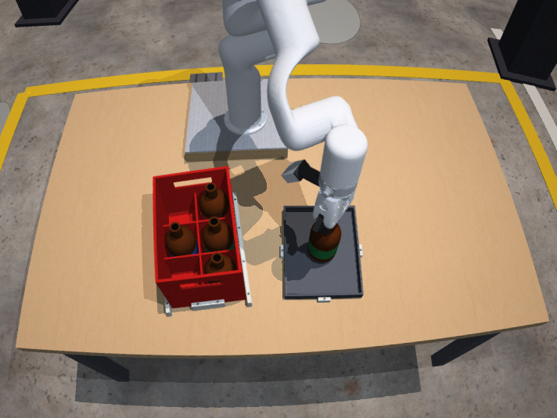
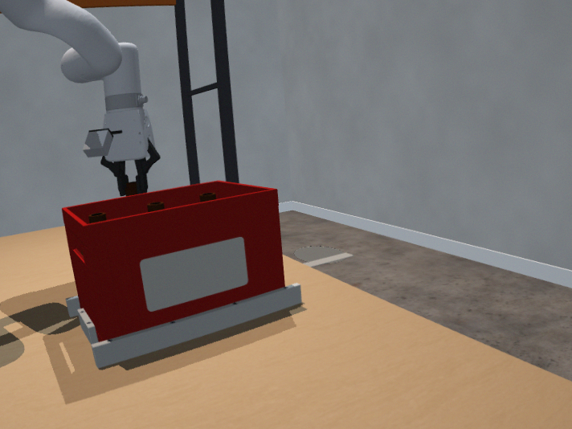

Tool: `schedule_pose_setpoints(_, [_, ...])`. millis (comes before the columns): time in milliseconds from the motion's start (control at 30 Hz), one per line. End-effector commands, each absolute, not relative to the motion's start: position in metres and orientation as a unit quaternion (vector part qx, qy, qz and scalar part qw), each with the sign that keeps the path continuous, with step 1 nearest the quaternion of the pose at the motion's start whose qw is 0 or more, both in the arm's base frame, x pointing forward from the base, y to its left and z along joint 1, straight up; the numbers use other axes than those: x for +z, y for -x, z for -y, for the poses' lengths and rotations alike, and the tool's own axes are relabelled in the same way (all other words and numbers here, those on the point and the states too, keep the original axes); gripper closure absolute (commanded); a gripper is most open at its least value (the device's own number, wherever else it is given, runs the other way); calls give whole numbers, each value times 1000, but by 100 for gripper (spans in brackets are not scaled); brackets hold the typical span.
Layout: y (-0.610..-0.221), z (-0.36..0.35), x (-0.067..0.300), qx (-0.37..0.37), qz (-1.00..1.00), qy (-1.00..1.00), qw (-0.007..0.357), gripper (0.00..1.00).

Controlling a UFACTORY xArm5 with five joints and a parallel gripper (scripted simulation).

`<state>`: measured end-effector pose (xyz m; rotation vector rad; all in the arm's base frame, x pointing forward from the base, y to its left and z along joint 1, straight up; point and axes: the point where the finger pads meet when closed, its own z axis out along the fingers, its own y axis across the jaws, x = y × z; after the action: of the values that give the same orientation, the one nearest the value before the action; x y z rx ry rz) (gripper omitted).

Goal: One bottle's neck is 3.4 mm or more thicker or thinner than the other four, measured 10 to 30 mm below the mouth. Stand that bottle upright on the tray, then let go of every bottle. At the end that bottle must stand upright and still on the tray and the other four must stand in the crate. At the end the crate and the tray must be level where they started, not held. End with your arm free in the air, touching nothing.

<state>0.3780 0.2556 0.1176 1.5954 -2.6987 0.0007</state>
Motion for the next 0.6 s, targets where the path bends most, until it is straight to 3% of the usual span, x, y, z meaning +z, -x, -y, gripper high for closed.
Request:
schedule_pose_setpoints(0, [-379, -256, 118, 0, 861, -509, 1, 100])
schedule_pose_setpoints(567, [-379, -257, 111, 0, 861, -509, 1, 100])
